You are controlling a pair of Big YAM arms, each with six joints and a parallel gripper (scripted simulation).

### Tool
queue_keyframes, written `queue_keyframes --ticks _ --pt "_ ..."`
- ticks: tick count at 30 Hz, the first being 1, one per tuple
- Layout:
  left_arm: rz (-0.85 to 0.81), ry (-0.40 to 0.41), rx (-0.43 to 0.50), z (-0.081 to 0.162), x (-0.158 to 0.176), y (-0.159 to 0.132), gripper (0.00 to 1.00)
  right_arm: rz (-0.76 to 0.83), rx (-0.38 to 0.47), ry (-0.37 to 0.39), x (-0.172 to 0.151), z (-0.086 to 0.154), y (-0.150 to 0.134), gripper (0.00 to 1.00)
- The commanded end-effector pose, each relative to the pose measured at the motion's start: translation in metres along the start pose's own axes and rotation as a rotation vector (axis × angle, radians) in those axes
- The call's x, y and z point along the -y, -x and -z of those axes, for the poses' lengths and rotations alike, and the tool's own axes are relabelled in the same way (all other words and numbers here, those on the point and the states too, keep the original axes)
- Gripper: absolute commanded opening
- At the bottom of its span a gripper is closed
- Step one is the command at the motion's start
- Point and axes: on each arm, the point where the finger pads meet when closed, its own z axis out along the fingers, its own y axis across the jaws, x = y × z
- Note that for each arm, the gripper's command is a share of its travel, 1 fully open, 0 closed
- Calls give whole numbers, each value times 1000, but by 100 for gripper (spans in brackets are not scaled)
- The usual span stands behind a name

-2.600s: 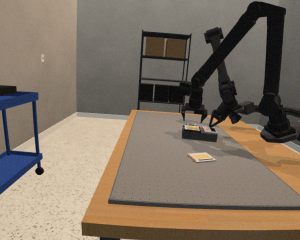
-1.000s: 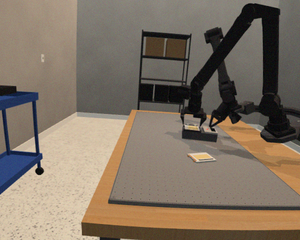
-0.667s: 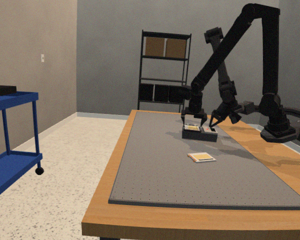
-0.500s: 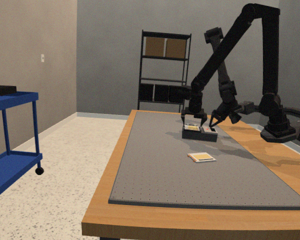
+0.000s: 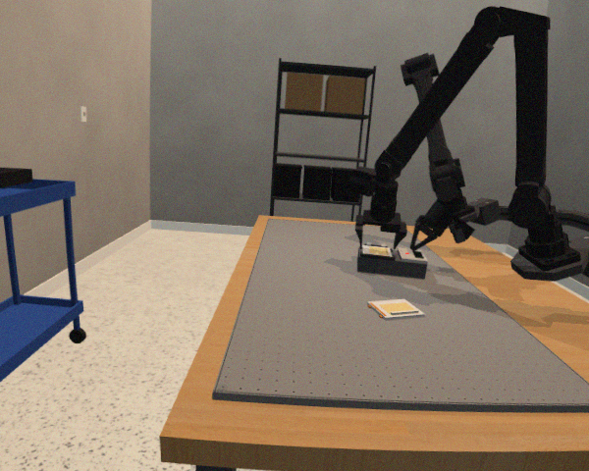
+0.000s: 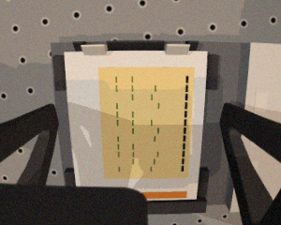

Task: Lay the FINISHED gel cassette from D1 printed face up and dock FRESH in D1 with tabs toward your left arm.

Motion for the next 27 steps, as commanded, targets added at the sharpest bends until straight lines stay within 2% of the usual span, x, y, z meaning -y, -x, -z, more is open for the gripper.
queue_keyframes --ticks 1,27 --pt "5 -5 -6 -6 -1 -6 98 88 78 91 -46 -19 40 0" --pt "6 0 -4 -5 -5 -5 98 88 78 91 -46 -19 40 0"
